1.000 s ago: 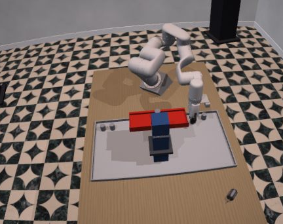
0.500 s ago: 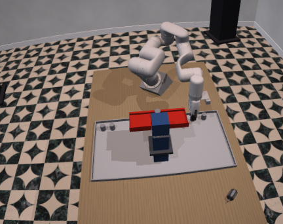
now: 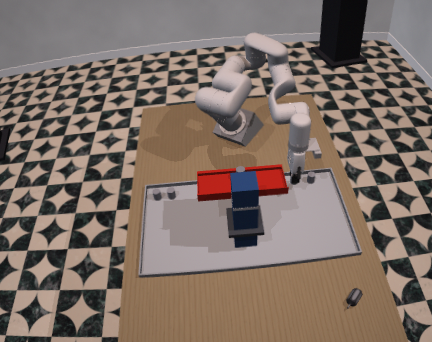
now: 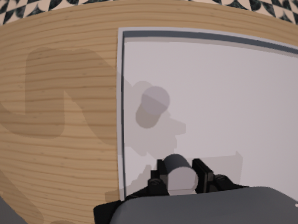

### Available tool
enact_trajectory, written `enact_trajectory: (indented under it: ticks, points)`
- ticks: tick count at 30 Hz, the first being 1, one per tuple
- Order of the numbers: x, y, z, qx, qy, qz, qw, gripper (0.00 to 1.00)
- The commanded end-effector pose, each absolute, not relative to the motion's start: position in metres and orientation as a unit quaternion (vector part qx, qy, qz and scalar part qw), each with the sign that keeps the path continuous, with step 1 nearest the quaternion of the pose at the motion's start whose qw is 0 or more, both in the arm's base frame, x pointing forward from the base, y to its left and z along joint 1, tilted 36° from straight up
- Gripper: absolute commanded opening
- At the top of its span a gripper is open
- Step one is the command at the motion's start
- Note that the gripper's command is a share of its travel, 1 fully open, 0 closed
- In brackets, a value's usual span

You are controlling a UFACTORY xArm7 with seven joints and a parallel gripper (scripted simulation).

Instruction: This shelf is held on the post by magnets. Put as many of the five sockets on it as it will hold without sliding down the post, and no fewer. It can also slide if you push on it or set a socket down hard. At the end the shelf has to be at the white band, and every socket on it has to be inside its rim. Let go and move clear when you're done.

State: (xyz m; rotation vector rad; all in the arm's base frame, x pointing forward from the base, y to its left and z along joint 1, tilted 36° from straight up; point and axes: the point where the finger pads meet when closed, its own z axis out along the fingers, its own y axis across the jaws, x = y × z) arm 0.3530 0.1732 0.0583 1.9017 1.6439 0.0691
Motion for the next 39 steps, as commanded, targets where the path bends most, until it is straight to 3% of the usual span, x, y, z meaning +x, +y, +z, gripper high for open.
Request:
enact_trajectory:
  ticks: [1, 39]
  points:
    - [0.352, 0.176, 0.062, 0.719, 0.623, 0.028, 0.308, 0.00]
    - [0.333, 0.191, 0.090, 0.719, 0.623, 0.028, 0.308, 0.00]
